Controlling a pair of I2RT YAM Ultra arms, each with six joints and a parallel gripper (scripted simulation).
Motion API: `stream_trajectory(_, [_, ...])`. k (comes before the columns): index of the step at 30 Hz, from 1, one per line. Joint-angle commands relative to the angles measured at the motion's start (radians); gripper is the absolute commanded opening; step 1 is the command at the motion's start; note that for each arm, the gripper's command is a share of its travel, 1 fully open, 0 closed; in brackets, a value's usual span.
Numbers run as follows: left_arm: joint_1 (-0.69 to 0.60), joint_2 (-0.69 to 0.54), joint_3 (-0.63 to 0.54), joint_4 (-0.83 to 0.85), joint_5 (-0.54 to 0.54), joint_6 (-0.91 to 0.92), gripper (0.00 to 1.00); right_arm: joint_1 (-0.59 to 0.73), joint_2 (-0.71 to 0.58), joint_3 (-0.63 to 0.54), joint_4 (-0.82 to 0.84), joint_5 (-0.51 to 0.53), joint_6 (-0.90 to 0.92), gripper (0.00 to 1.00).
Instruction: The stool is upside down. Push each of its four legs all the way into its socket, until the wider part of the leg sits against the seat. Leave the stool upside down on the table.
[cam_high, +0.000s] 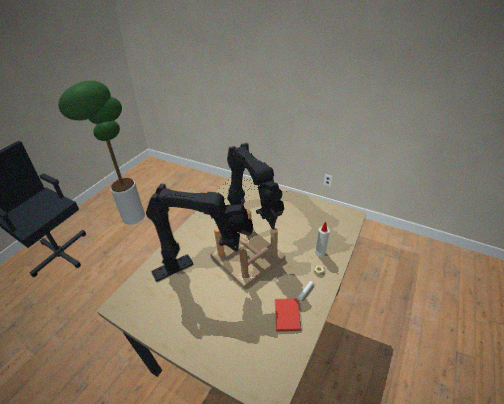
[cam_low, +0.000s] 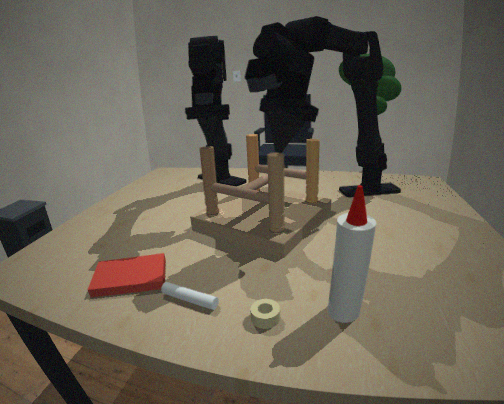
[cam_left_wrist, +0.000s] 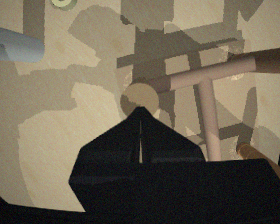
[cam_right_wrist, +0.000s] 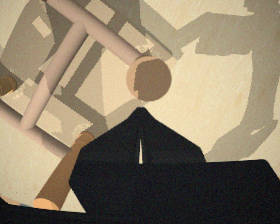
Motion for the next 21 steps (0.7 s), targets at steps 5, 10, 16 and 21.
stream_trajectory(5, [0.000, 0.034, -0.036, -0.056, 0.004, -0.001, 0.00, -0.003, -0.013, 0.030, 0.021, 0.000, -0.002, 0.00])
stream_trajectory(10, [0.000, 0.049, -0.044, -0.093, 0.005, -0.001, 0.00, -0.001, 0.019, -0.049, 0.010, -0.003, 0.000, 0.00])
stream_trajectory(16, [0.001, 0.026, -0.028, -0.044, 0.003, -0.001, 0.00, -0.001, 0.027, -0.044, -0.009, -0.002, 0.000, 0.00])
stream_trajectory(21, [0.008, -0.016, 0.037, 0.010, 0.002, -0.004, 0.00, -0.009, -0.012, -0.012, 0.015, 0.001, -0.002, 0.00])
